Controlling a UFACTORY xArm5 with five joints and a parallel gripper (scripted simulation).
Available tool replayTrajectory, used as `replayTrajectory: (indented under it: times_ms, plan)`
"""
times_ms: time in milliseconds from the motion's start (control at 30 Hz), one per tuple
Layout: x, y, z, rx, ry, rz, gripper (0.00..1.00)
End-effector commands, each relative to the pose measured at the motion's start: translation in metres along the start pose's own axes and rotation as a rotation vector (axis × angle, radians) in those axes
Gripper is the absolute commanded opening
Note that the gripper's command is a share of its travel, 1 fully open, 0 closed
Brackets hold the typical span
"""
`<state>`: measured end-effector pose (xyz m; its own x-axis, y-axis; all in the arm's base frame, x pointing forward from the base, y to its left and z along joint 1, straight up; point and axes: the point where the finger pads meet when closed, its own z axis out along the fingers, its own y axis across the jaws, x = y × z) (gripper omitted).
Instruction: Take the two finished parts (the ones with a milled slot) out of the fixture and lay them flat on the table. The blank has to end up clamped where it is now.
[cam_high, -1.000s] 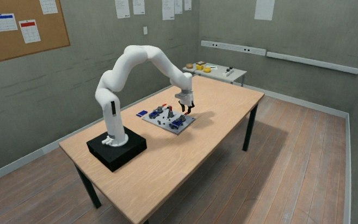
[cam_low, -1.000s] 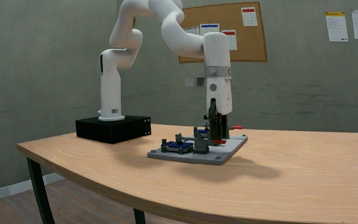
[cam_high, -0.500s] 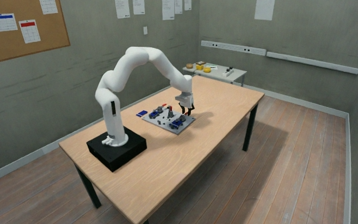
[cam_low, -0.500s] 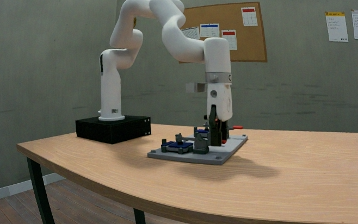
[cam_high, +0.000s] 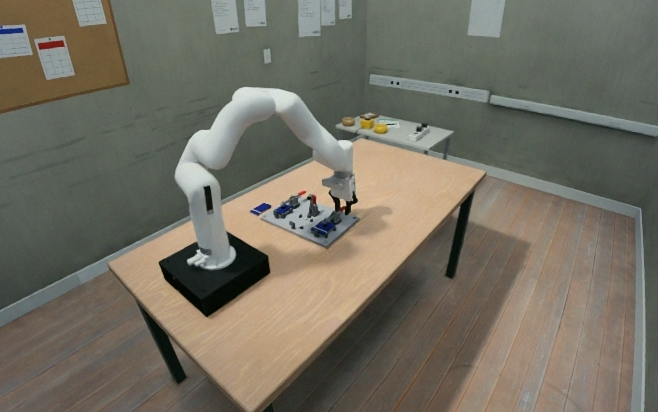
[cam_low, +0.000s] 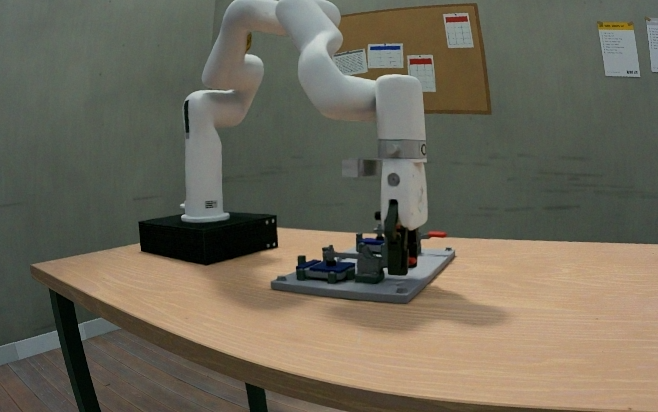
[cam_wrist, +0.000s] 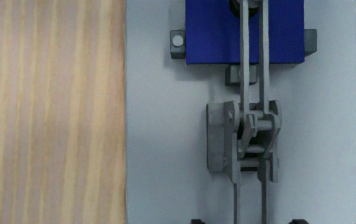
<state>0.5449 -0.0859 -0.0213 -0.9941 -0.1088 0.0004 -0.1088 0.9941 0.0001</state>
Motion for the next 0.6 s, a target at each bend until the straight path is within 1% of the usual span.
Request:
replayTrajectory:
  times_ms: [0, 100, 133, 567]
  plan:
    - [-0.0015, -0.0004, -0.0017, 0.001, -0.004, 0.000, 0.48]
    - [-0.0015, -0.0004, -0.0017, 0.001, -0.004, 0.000, 0.48]
    - [-0.0015, -0.0003, -0.0017, 0.001, -0.004, 0.000, 0.00]
    - [-0.0016, -0.0003, -0.0018, 0.001, -0.004, 0.000, 0.00]
